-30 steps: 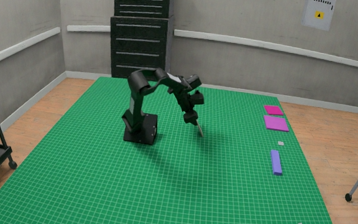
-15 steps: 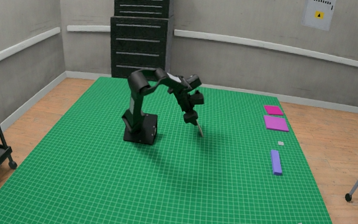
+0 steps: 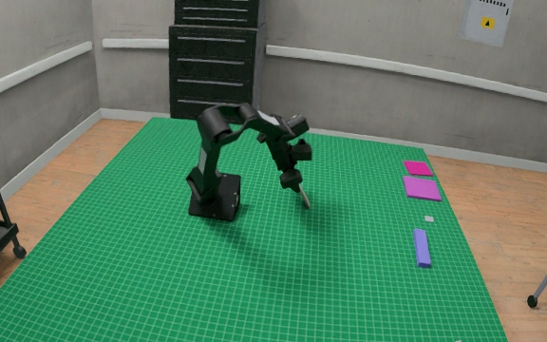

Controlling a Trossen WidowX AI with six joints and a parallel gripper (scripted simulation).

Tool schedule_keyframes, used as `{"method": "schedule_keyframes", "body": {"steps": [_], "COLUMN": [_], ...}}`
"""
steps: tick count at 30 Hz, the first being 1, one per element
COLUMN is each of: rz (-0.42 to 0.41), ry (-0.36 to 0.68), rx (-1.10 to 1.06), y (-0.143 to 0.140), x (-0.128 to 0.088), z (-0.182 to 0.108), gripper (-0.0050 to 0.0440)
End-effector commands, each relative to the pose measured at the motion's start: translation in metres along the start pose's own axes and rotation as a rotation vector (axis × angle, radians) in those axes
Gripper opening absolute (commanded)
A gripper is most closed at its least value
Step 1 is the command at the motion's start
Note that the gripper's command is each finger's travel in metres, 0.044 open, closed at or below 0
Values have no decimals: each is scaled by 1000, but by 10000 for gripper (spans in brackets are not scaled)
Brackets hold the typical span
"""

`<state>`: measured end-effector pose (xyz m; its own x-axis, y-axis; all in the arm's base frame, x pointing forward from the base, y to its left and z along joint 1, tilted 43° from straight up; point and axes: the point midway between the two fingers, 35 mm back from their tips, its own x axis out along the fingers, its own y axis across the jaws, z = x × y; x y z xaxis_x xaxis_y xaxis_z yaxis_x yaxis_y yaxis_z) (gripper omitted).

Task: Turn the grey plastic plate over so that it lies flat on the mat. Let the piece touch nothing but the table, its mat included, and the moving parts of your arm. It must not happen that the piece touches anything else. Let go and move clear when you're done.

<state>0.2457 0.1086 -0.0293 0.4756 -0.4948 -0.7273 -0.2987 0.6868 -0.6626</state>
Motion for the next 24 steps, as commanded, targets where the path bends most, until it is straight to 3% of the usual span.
{"method": "schedule_keyframes", "body": {"steps": [1, 4, 11, 24], "rz": [6, 0, 6, 0], "ry": [24, 51, 119, 128], "rx": [22, 8, 22, 9], "y": [0, -1, 0, -1], "x": [0, 5, 6, 11], "z": [6, -8, -5, -15], "gripper": [264, 264, 264, 264]}}
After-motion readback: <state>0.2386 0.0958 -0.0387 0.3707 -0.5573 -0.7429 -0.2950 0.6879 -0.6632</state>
